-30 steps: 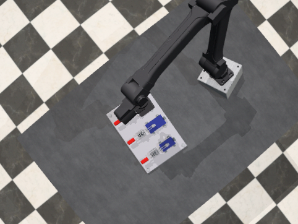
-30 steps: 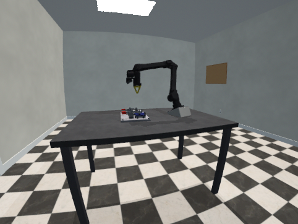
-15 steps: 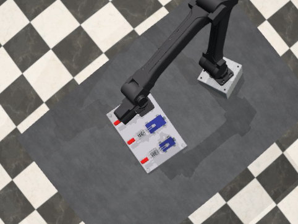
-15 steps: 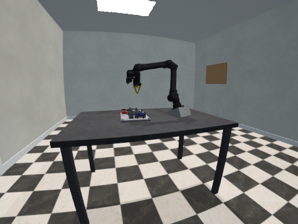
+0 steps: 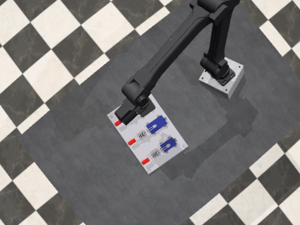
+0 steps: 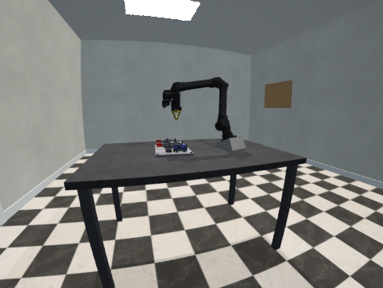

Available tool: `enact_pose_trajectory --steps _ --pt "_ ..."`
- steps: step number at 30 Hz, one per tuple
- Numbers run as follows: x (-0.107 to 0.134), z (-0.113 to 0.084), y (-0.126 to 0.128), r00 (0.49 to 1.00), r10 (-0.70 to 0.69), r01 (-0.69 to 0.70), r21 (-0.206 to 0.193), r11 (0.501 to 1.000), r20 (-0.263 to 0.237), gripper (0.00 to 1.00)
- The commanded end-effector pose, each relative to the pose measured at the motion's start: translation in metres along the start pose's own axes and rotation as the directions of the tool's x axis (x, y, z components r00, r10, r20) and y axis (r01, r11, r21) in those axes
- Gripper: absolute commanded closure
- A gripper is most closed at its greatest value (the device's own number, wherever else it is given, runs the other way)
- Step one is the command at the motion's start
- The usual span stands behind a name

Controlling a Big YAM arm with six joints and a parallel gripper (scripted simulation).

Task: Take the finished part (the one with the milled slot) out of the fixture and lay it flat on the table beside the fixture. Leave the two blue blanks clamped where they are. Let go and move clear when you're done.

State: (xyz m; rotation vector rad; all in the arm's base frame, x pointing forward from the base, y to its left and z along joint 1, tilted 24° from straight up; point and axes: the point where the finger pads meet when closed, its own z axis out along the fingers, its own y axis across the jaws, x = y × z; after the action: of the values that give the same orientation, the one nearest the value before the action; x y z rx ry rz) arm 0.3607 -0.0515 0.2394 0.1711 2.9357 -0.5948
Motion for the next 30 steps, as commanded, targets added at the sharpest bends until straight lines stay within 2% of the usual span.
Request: enact_pose_trajectory --steps 1,16,17,30 --pt "-0.004 0.006 0.003 1.000 -0.007 0.007 0.002 1.000 -0.008 1.00" --pt "-0.004 0.006 0.003 1.000 -0.007 0.007 0.002 1.000 -0.008 1.00" --pt "-0.005 0.005 0.003 1.000 -0.006 0.006 0.002 1.000 -0.006 0.08" --pt "-0.015 -0.005 -0.001 1.000 0.005 -0.005 -0.002 1.000 0.021 0.08"
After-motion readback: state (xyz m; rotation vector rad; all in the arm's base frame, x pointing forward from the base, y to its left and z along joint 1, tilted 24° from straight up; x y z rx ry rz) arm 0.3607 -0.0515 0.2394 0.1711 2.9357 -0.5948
